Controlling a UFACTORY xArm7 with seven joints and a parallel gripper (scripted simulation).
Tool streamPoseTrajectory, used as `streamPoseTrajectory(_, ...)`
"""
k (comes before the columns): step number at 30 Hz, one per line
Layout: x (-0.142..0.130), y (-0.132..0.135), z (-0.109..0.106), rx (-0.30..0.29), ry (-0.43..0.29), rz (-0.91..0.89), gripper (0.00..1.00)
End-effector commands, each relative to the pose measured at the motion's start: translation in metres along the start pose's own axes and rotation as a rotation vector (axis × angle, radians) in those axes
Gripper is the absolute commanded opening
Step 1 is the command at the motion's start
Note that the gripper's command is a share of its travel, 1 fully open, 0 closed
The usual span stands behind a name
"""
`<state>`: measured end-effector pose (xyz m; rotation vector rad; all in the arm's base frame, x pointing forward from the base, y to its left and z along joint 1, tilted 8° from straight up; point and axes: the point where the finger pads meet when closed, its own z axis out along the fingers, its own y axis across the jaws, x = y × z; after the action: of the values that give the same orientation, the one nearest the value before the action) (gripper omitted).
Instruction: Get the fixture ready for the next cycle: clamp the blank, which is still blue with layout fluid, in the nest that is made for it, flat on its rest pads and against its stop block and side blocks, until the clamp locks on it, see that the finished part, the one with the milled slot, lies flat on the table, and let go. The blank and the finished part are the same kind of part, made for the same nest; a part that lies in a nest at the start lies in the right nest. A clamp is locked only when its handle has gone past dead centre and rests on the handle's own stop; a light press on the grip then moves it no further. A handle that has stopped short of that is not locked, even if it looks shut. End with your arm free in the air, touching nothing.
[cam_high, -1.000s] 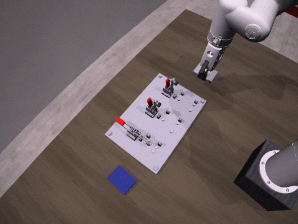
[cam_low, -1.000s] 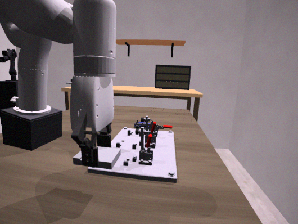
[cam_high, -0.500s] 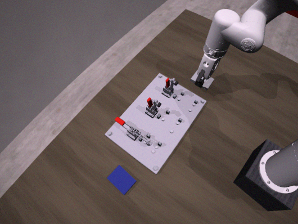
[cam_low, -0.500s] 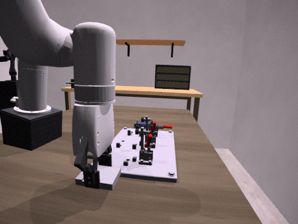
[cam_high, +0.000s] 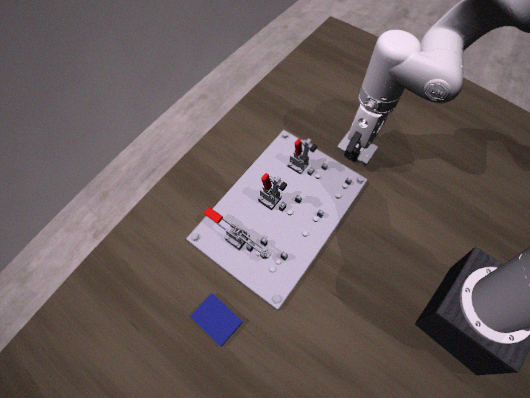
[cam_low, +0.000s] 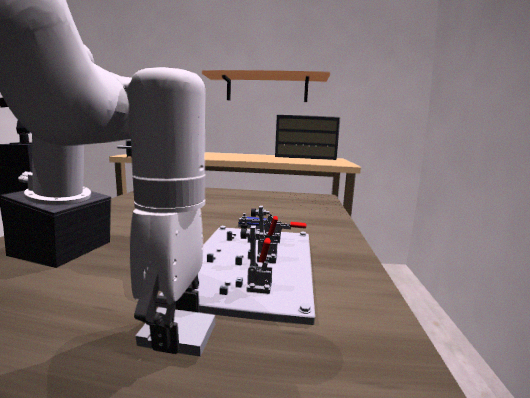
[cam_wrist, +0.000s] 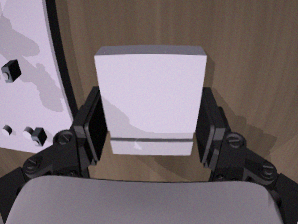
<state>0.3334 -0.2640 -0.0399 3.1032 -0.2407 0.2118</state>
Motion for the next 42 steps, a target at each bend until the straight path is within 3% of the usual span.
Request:
streamPoseTrajectory(1,0.0018,0.0012,-0.0013,-0.003,0.004,-0.001,0.0)
streamPoseTrajectory(42,0.0018,0.0013,0.0058,-0.003,0.004,-0.001,0.0)
